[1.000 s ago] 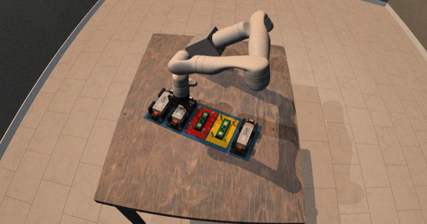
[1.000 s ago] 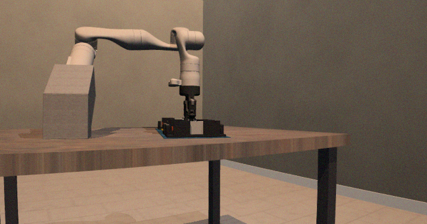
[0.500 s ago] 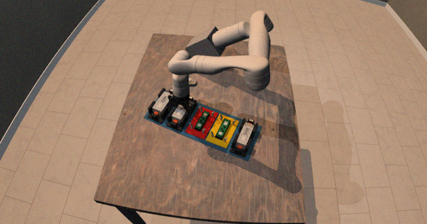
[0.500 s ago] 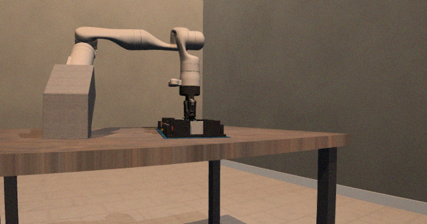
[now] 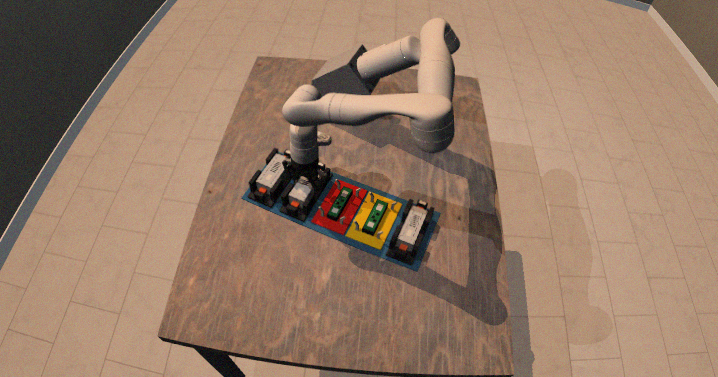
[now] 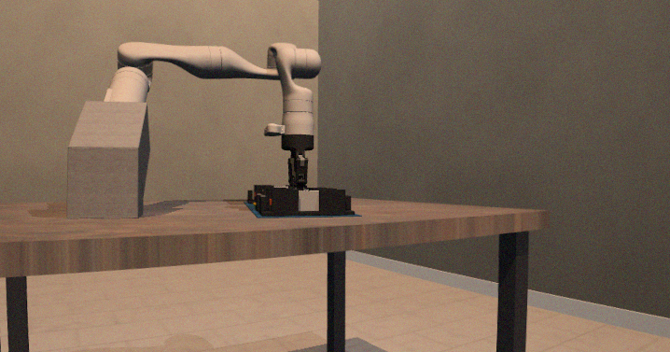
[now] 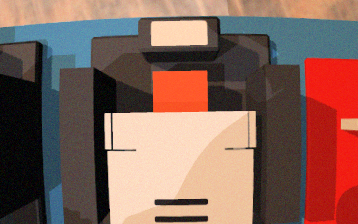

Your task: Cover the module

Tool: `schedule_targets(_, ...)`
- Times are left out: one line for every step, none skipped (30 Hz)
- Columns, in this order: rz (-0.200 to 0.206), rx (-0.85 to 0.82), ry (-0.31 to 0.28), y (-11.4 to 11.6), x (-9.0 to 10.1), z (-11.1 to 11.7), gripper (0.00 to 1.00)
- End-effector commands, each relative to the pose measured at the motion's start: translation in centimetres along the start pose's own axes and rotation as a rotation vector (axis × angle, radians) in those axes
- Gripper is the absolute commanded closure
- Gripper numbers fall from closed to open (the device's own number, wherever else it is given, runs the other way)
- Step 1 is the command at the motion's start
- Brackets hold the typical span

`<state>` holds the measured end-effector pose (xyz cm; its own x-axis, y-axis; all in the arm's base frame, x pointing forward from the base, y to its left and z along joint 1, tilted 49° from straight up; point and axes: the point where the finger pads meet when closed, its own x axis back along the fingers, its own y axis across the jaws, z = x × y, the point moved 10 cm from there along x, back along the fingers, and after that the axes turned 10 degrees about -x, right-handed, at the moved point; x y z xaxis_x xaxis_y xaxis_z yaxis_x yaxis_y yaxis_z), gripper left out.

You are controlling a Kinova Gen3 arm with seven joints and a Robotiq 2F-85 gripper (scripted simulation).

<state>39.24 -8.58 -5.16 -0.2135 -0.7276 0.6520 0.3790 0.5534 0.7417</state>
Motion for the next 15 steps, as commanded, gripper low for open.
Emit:
schedule_targets(0.000, 0.000, -0.001, -0.01, 0.06, -0.03, 1.00)
schedule_targets(0.000, 0.000, -0.001, -0.01, 0.06, -0.03, 1.00)
schedule_targets(0.000, 0.000, -0.001, -0.01, 0.06, -0.03, 1.00)
schedule_targets(0.000, 0.000, -0.001, -0.01, 0.06, -0.03, 1.00)
schedule_targets(0.000, 0.000, -0.001, -0.01, 0.06, -0.03, 1.00)
schedule_targets(0.000, 0.000, -0.001, -0.01, 0.06, -0.03, 1.00)
schedule_targets(0.000, 0.000, -0.001, -0.01, 0.06, -0.03, 1.00)
schedule_targets(0.000, 0.000, -0.001, -0.01, 0.06, -0.03, 1.00)
schedule_targets(0.000, 0.000, -0.001, -0.01, 0.06, -0.03, 1.00)
schedule_targets(0.000, 0.000, -0.001, -0.01, 0.06, -0.03, 1.00)
schedule_targets(0.000, 0.000, -0.001, -0.01, 0.06, -0.03, 1.00)
schedule_targets(0.000, 0.000, -0.001, -0.01, 0.06, -0.03, 0.00)
schedule_targets(0.000, 0.000, -0.001, -0.01, 0.06, -0.03, 0.00)
schedule_targets(0.000, 0.000, -0.001, -0.01, 0.06, -0.03, 0.00)
schedule_targets(0.000, 0.000, -0.001, -0.01, 0.06, -0.03, 0.00)
